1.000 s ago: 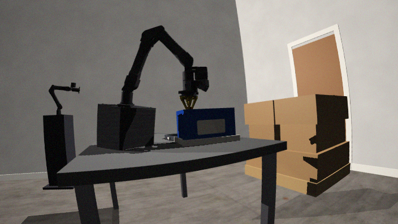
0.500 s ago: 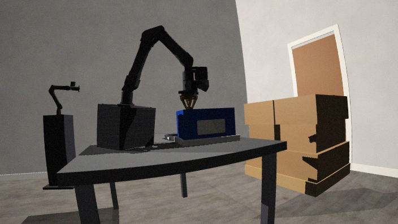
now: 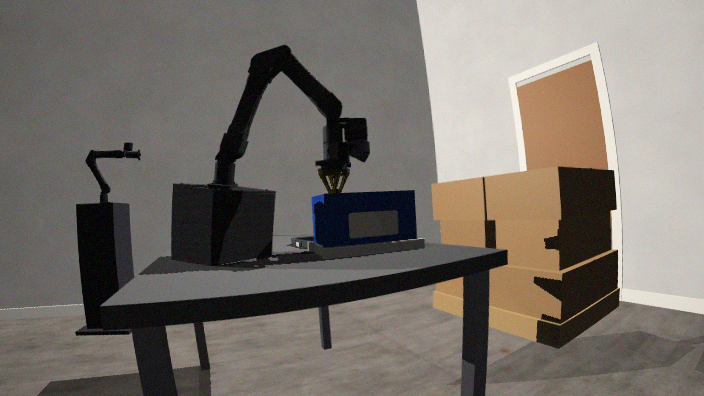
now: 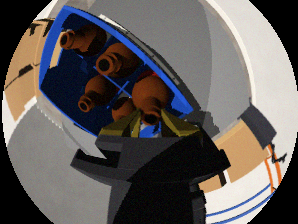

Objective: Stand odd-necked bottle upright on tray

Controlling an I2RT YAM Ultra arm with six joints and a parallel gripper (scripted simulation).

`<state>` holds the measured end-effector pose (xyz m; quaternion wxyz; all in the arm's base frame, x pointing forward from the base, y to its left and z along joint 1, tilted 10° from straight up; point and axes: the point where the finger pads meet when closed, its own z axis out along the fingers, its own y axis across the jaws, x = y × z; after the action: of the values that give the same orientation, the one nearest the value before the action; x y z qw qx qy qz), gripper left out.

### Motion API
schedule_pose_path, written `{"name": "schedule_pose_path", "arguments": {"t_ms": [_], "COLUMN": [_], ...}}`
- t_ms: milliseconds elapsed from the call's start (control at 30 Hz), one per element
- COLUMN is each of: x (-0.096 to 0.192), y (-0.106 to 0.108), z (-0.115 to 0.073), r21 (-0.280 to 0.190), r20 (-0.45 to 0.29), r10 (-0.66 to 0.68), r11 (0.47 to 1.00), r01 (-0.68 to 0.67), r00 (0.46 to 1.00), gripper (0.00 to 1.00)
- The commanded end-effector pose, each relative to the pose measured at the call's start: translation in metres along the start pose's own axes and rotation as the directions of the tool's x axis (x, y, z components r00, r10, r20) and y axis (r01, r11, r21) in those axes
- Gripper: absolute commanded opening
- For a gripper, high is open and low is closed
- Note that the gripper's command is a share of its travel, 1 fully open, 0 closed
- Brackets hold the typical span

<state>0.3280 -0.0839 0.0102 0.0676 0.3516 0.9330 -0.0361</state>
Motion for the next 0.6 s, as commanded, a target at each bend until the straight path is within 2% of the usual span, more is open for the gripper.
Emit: {"name": "schedule_pose_path", "arguments": {"t_ms": [0, 567], "x": [-0.014, -0.0142], "y": [0.0087, 0.0089], "z": [-0.0267, -0.0314], "r21": [-0.021, -0.021], "r20": [0.052, 0.052], "r10": [-0.002, -0.002], "r11": [1.0, 1.0], "r01": [0.003, 0.003], "r00": [0.999, 0.999], "gripper": [0.0, 0.0]}}
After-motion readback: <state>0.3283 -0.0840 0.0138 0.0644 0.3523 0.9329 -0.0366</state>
